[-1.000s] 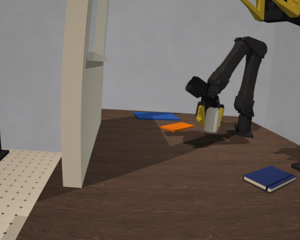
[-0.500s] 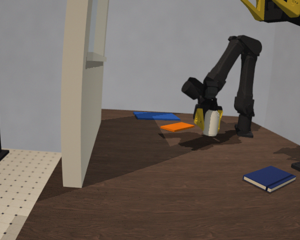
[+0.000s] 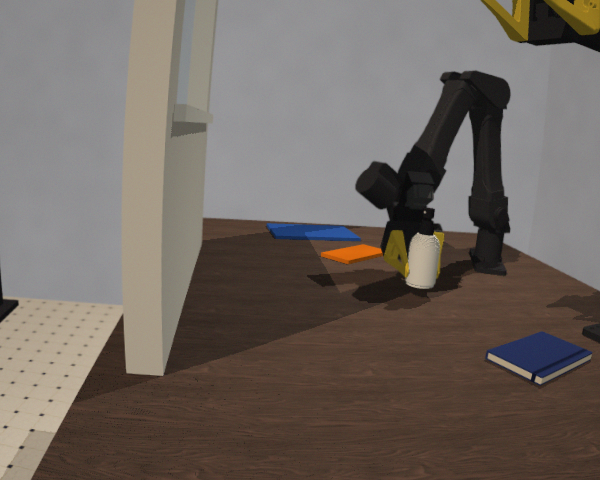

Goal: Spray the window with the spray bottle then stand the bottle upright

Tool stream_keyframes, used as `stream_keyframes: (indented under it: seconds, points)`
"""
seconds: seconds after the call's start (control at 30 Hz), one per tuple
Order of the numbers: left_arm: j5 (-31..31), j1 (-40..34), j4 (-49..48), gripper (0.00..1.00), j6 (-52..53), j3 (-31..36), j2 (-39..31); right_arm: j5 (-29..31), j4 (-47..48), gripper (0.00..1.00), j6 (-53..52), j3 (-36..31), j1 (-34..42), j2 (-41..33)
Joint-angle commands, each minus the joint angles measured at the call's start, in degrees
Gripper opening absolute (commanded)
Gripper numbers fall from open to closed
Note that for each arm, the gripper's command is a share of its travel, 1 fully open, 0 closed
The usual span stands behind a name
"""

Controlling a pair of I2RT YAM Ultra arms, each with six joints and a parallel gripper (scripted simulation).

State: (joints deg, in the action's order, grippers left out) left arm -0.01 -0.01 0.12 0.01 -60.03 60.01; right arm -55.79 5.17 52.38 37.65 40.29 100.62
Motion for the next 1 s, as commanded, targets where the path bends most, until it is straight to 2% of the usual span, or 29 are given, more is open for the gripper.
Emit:
stream_keyframes:
  seconds: [0.0, 0.13, 0.17, 0.23, 0.97]
  points:
    - [0.47, 0.44, -0.02, 0.65, -0.29, 1.33, -0.98, -0.83, 1.35, 0.0, -0.46, 2.04, 0.91, 0.82]
    - [0.47, 0.44, -0.02, 0.65, -0.29, 1.33, -0.98, -0.8, 1.39, 0.0, -0.46, 1.69, -0.33, -0.42]
    - [0.47, 0.44, -0.02, 0.65, -0.29, 1.33, -0.98, -0.77, 2.71, 0.0, -0.32, 1.9, -0.75, 1.73]
    - [0.47, 0.44, -0.02, 0.65, -0.29, 1.33, -0.98, -0.77, 3.33, 0.0, -0.33, -1.18, 0.51, 1.83]
    - [0.47, 0.44, -0.02, 0.65, -0.29, 1.33, -0.98, -1.02, 7.24, 0.0, 0.07, -1.89, 0.59, 4.59]
